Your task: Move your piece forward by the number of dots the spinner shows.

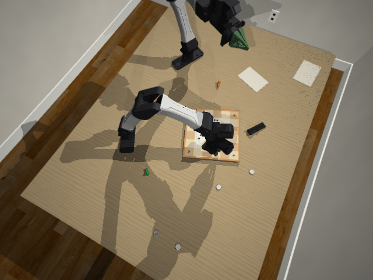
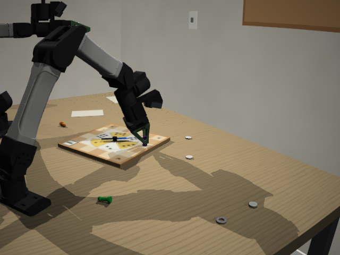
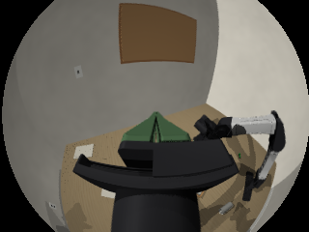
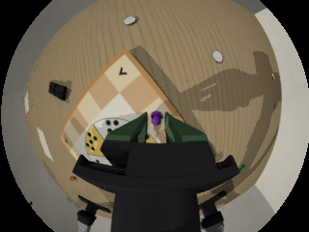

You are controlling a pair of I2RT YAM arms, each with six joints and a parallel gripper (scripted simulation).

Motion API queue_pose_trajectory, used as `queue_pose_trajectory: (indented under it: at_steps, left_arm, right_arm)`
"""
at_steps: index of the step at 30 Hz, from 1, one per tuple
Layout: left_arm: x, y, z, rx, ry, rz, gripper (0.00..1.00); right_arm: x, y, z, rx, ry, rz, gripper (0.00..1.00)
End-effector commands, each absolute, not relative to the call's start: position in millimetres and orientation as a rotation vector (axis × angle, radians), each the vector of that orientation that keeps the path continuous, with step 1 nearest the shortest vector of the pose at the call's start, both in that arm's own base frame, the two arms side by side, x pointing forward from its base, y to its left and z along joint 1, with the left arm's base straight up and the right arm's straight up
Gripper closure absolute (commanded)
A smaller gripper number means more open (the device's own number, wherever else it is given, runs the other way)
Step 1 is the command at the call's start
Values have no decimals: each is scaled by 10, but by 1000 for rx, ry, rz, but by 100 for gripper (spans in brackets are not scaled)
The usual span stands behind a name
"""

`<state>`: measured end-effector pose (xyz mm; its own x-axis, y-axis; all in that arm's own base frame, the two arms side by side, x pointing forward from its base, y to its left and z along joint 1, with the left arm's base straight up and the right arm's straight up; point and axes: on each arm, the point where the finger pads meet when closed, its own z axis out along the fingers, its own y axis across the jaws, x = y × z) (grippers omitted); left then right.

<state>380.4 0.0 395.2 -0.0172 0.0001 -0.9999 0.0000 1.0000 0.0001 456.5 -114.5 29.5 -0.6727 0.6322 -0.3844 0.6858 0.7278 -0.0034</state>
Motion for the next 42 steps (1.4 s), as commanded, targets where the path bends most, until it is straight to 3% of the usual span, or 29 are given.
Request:
queue_pose_trajectory:
  at_steps: [1,6,7,42]
  left_arm:
    - [3796,0,3972,0,1585,0,100]
    - [3796,0,3972,0,1585,0,100]
    - [3796,0,3972,0,1585,0,100]
    - [3796,0,3972,0,1585,0,100]
  right_arm:
    - [4560,-1101,236,997,2586,-213,73]
    - [4587,-1189,329,1016,2560,-211,73]
    - [4558,-1186,318,1019,2572,-216,100]
    - [4604,-1199,760,1012,2546,-197,100]
